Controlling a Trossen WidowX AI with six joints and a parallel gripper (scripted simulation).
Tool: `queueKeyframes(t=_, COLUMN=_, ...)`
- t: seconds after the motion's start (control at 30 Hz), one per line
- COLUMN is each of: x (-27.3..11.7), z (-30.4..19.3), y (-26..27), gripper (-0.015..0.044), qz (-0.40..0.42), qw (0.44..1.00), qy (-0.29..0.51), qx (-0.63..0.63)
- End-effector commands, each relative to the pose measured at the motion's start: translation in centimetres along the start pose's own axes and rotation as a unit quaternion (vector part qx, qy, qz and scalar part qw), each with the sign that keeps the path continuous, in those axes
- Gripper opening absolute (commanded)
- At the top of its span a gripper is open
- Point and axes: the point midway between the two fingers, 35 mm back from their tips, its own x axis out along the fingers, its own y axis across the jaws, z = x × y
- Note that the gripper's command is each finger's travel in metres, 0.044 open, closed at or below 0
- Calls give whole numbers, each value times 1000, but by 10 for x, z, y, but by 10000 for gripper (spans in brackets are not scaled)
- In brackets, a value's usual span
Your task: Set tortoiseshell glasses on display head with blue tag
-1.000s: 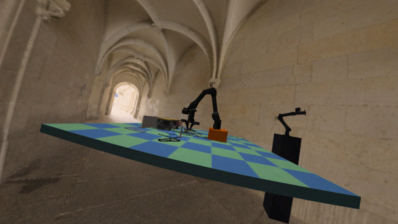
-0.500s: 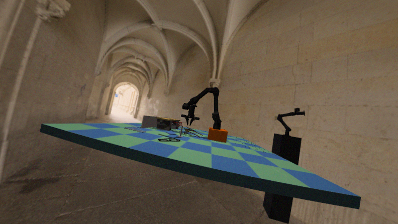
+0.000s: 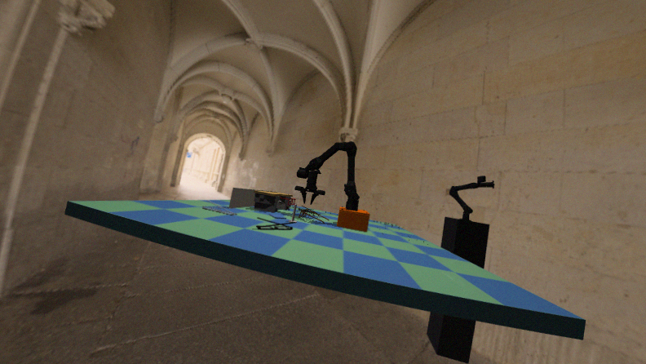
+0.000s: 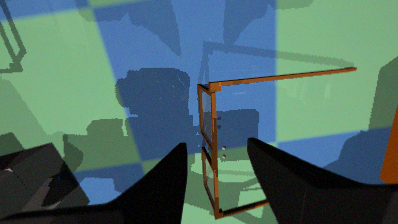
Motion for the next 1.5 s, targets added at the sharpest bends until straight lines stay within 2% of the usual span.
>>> queueKeyframes(t=0.0, x=0, z=0, y=-5, gripper=148, qz=-3, qw=1000, qy=2, qx=3)
queueKeyframes(t=0.33, x=3, z=0, y=-5, gripper=140, qz=-3, qw=1000, qy=2, qx=3)
queueKeyframes(t=1.47, x=58, z=-1, y=-5, gripper=140, qz=-3, qw=1000, qy=2, qx=3)
